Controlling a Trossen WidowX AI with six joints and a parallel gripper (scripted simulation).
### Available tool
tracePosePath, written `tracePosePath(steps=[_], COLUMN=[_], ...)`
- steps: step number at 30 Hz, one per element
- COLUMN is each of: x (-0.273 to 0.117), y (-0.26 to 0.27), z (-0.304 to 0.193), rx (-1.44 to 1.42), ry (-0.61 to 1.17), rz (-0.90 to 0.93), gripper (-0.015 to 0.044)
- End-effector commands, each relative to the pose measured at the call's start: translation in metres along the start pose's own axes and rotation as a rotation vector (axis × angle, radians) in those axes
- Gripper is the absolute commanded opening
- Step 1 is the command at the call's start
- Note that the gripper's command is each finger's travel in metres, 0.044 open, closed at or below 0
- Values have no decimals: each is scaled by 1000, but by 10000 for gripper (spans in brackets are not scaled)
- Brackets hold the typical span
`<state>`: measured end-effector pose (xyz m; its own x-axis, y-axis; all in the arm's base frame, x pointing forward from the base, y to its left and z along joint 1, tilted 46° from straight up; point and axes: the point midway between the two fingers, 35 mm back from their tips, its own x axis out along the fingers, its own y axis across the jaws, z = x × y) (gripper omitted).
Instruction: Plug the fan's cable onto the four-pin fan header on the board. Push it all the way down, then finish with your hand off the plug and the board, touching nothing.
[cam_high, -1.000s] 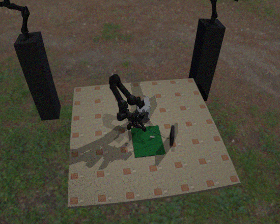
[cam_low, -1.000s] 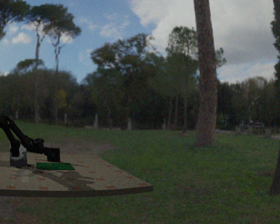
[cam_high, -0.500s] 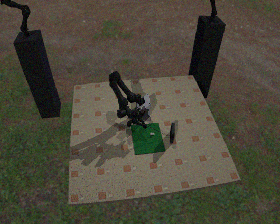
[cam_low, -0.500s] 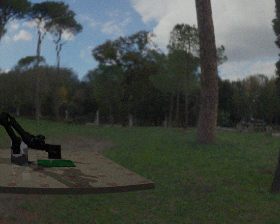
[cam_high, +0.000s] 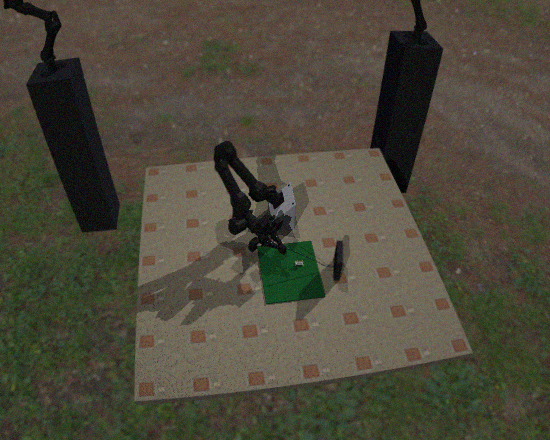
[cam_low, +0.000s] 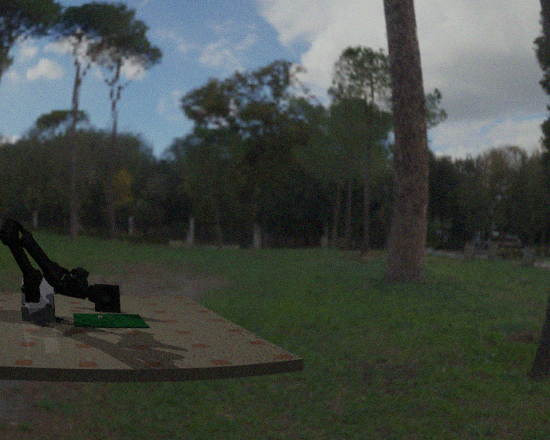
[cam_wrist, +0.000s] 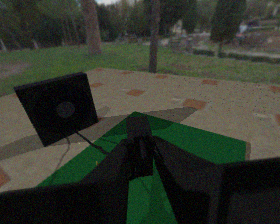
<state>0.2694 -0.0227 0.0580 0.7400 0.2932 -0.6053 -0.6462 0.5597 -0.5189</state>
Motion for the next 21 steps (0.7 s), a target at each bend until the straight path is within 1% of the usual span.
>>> tracePosePath(steps=[1,21], x=[0,0], y=[-1,-4], z=[-2,-20], rx=[-5,-6], ry=[-5,-4], rz=[2,3], gripper=[0,0])
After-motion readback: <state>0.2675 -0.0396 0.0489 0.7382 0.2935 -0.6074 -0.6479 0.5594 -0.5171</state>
